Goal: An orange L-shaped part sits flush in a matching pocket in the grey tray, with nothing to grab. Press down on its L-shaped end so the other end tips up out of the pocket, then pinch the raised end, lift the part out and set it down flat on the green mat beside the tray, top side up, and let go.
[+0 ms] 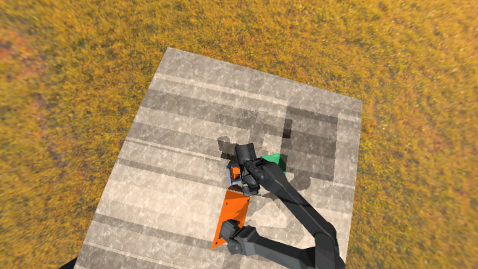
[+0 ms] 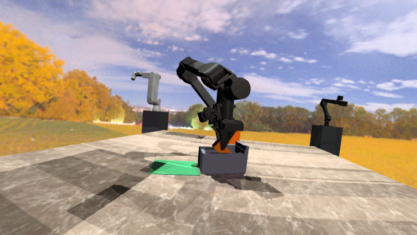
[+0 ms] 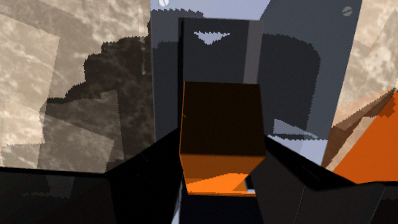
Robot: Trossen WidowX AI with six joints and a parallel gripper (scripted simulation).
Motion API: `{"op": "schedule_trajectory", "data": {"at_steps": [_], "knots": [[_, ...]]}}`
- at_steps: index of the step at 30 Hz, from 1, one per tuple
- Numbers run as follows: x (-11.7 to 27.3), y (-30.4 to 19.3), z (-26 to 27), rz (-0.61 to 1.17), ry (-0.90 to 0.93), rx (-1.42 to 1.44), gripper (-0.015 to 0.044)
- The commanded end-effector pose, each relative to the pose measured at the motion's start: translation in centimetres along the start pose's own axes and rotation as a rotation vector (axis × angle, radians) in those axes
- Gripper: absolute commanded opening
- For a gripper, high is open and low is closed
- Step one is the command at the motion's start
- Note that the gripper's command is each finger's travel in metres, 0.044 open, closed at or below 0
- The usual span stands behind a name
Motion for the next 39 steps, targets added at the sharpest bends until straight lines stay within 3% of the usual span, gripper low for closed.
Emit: {"op": "schedule_trajectory", "data": {"at_steps": [1,39], "knots": [[0.7,0.0,0.1,0.003,0.004,-0.004,0.0],[6.6,-0.1,0.0,0.002,0.005,0.0,0.0]]}}
Point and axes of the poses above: the point midway between the two fingers, 35 mm back from their tips, its own x axis back along the fingers, its own z axis across the jaws, y = z × x, the point moved 8 cm from there along x, back along the fingers, and after that the axes turned 11 degrees about -x, right-handed, at the moved point
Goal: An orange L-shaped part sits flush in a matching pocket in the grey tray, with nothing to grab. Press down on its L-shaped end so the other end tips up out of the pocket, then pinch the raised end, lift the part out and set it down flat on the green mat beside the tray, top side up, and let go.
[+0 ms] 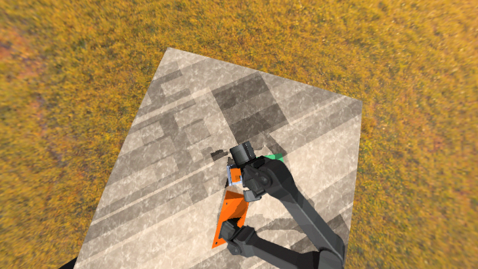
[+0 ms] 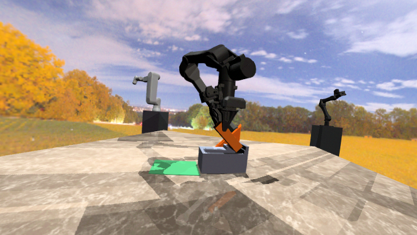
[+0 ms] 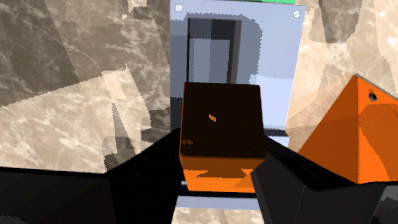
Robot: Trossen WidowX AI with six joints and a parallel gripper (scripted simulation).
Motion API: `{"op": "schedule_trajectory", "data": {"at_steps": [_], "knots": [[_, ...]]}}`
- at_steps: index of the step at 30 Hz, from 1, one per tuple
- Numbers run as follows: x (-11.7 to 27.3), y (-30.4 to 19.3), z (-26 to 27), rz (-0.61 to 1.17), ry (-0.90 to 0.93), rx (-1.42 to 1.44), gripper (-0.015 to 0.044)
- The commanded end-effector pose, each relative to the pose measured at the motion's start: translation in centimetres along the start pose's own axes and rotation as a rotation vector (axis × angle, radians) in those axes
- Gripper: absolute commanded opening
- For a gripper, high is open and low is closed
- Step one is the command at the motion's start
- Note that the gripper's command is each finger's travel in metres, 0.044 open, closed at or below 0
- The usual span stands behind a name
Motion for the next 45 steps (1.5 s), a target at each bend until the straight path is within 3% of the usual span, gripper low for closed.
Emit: {"op": "schedule_trajectory", "data": {"at_steps": [1,20,45], "knots": [[0.8,0.0,0.1,0.006,0.001,-0.005,0.0],[2.3,0.5,0.1,0.006,0.001,-0.005,0.0],[2.0,13.6,1.3,0.002,0.001,-0.007,0.0]]}}
Point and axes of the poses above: the point midway between the two fingers, 35 mm back from their tips, its own x axis back along the fingers, its own z axis across the jaws, y = z × x, the point moved 8 cm from there along x, back along the fingers, and after that the axes turned 11 degrees about -x, right-handed, at the moved point
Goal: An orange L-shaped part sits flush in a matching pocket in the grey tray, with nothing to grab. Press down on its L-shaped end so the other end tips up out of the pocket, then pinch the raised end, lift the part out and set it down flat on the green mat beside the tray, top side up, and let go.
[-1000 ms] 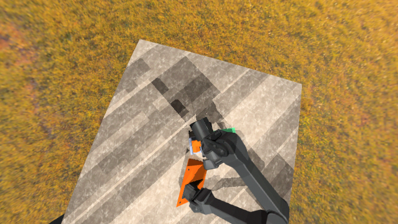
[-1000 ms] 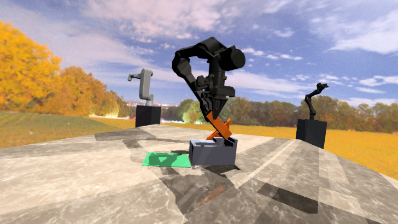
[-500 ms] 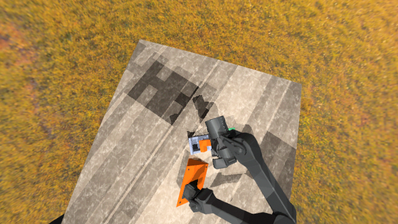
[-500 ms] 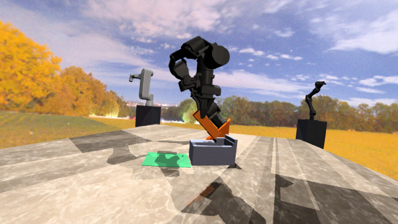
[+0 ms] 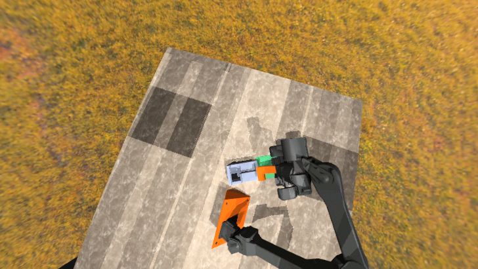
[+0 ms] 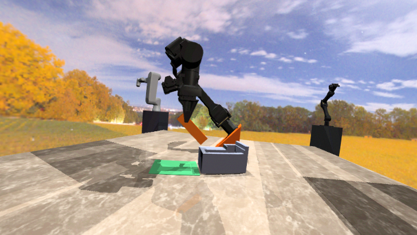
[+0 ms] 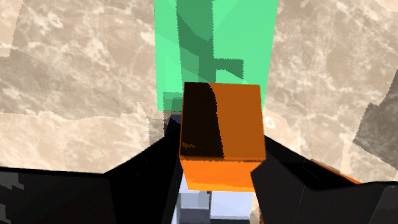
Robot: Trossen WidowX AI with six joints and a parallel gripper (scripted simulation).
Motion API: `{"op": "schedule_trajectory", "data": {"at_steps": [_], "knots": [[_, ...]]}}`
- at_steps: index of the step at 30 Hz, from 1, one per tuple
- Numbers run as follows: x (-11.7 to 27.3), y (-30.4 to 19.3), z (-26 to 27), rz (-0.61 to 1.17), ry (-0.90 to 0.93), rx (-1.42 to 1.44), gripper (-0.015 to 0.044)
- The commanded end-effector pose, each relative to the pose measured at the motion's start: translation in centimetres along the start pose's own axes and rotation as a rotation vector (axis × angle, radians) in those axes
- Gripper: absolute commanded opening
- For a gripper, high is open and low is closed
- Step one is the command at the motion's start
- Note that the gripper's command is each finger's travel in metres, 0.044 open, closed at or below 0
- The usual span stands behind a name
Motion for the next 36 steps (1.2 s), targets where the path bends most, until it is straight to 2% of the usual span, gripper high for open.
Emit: {"op": "schedule_trajectory", "data": {"at_steps": [1,7,36], "knots": [[0.2,2.1,0.2,-0.006,0.006,0.0,0.0],[0.2,4.6,0.4,-0.007,0.006,0.0,0.0],[-3.7,4.6,0.5,-0.008,0.006,-0.001,0.0]]}}
Point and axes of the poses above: the point midway between the two fingers, 35 mm back from their tips, its own x axis back along the fingers, its own z axis across the jaws, y = z × x, the point moved 8 cm from there along x, back along the fingers, and after that the axes turned 11 degrees about -x, right-handed, at the moved point
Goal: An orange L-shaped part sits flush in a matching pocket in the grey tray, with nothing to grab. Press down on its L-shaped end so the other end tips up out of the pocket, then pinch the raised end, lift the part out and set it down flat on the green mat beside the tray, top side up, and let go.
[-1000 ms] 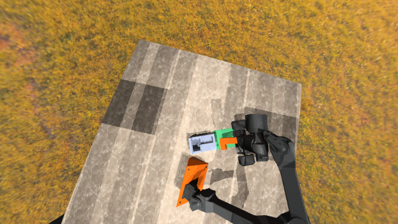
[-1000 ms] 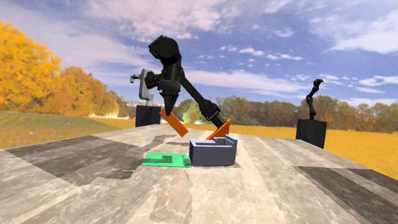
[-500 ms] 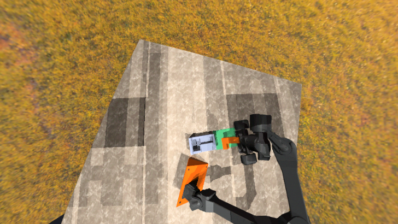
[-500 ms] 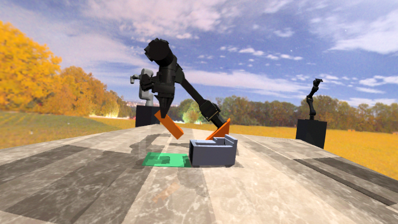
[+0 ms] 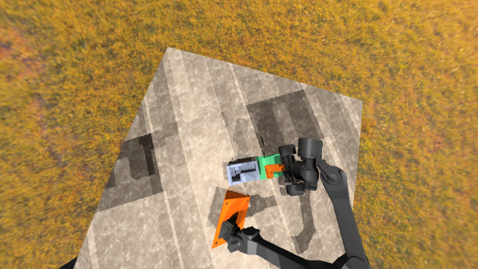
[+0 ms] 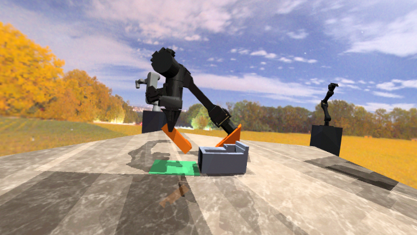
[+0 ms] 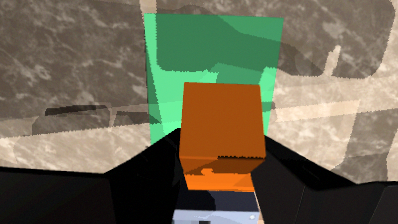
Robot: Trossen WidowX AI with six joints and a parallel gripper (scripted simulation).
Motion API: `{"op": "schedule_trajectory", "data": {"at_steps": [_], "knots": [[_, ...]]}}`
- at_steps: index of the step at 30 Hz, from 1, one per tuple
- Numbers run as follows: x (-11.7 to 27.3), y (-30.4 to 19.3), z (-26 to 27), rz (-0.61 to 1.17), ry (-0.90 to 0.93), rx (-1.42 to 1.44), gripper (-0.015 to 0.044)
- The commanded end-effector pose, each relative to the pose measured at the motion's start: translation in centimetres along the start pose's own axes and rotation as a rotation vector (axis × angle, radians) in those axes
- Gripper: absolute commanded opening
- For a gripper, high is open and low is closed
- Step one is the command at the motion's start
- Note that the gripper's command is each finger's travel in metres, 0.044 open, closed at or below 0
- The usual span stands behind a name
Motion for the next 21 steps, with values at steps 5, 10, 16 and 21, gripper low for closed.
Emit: {"op": "schedule_trajectory", "data": {"at_steps": [5,10,16,21], "knots": [[-1.3,0.0,0.0,-0.006,0.0,0.005,0.0],[-2.1,0.0,0.0,-0.006,0.0,0.005,0.0],[-3.0,0.0,0.0,-0.007,0.0,0.005,0.0],[-3.9,0.0,-0.1,-0.007,0.0,0.005,0.0]]}}
Point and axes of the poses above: the point midway between the two fingers, 35 mm back from their tips, its own x axis back along the fingers, its own z axis across the jaws, y = z × x, the point moved 8 cm from there along x, back along the fingers, and after that the axes turned 11 degrees about -x, right-handed, at the moved point
